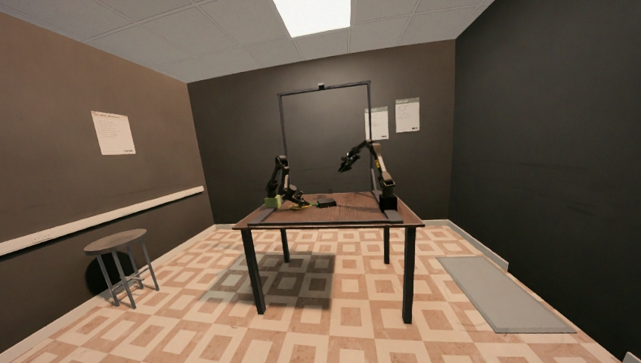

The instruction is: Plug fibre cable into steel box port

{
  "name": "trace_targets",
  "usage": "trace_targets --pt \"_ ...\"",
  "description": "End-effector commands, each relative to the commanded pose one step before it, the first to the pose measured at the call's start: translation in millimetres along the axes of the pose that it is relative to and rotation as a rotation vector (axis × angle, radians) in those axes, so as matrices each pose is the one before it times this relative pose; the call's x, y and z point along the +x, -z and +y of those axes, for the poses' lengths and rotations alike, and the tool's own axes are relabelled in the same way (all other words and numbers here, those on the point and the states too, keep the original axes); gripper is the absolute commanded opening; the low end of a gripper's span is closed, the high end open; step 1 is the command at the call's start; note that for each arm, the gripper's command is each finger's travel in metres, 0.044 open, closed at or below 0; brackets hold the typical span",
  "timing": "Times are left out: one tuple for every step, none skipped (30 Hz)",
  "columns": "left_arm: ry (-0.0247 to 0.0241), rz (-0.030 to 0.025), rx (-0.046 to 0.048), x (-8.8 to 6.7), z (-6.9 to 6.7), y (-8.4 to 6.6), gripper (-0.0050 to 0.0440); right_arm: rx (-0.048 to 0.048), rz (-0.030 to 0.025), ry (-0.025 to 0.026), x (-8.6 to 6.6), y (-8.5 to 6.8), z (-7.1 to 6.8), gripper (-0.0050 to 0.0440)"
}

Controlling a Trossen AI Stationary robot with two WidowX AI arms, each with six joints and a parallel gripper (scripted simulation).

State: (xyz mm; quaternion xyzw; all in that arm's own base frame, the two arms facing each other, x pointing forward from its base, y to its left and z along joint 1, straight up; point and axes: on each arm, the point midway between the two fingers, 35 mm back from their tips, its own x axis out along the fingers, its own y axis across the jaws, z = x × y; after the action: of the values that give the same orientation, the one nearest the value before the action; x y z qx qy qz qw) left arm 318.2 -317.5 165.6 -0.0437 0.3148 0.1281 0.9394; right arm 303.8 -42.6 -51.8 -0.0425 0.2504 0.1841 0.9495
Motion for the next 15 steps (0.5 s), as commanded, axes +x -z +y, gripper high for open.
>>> trace_targets --pt "0.01464 -0.00776 -0.02068 -6.24 -0.36 -8.16 0.044 -0.01143 -0.01977 0.01187 6.05 -7.65 -6.03 0.0136" --pt "0.0 0.0 0.0 0.0 0.0 0.0 0.044 -0.00141 -0.00161 0.00078 2.66 -0.94 -0.6 0.0136" --pt "0.0 0.0 0.0 0.0 0.0 0.0 0.044 -0.00004 -0.00039 0.00006 4.99 -0.72 -0.43 0.0136" --pt "0.0 0.0 0.0 0.0 0.0 0.0 0.044 0.0 -0.00033 0.00004 4.08 -0.31 -0.13 0.0136" --pt "0.0 0.0 0.0 0.0 0.0 0.0 0.044 0.0 -0.00025 0.00003 3.28 -0.12 -0.01 0.0136" --pt "0.0 0.0 0.0 0.0 0.0 0.0 0.044 0.0 -0.00022 0.00002 3.04 -0.06 0.01 0.0136" --pt "0.0 0.0 0.0 0.0 0.0 0.0 0.044 0.0 -0.00021 0.00002 3.01 -0.05 0.02 0.0136" --pt "0.0 0.0 0.0 0.0 0.0 0.0 0.044 0.0 -0.00017 0.00002 2.47 -0.04 0.02 0.0136" --pt "0.0 0.0 0.0 0.0 0.0 0.0 0.044 0.0 -0.00012 0.00001 1.8 -0.03 0.01 0.0136" --pt "0.0 0.0 0.0 0.0 0.0 0.0 0.044 0.0 0.0 0.0 0.0 0.0 0.0 0.0136" --pt "0.0 0.0 0.0 0.0 0.0 0.0 0.044 0.0 0.0 0.0 0.0 0.0 0.0 0.0136" --pt "0.0 0.0 0.0 0.0 0.0 0.0 0.044 0.0 -0.0001 0.00001 1.55 -0.02 0.01 0.0136" --pt "0.0 0.0 0.0 0.0 0.0 0.0 0.044 -0.00001 -0.0001 0.00001 1.5 -0.02 0.01 0.0136" --pt "0.0 0.0 0.0 0.0 0.0 0.0 0.044 -0.00001 -0.0001 0.00001 1.51 -0.02 0.01 0.0136" --pt "0.0 0.0 0.0 0.0 0.0 0.0 0.044 -0.00001 -0.0001 0.00001 1.52 -0.02 0.01 0.0136"
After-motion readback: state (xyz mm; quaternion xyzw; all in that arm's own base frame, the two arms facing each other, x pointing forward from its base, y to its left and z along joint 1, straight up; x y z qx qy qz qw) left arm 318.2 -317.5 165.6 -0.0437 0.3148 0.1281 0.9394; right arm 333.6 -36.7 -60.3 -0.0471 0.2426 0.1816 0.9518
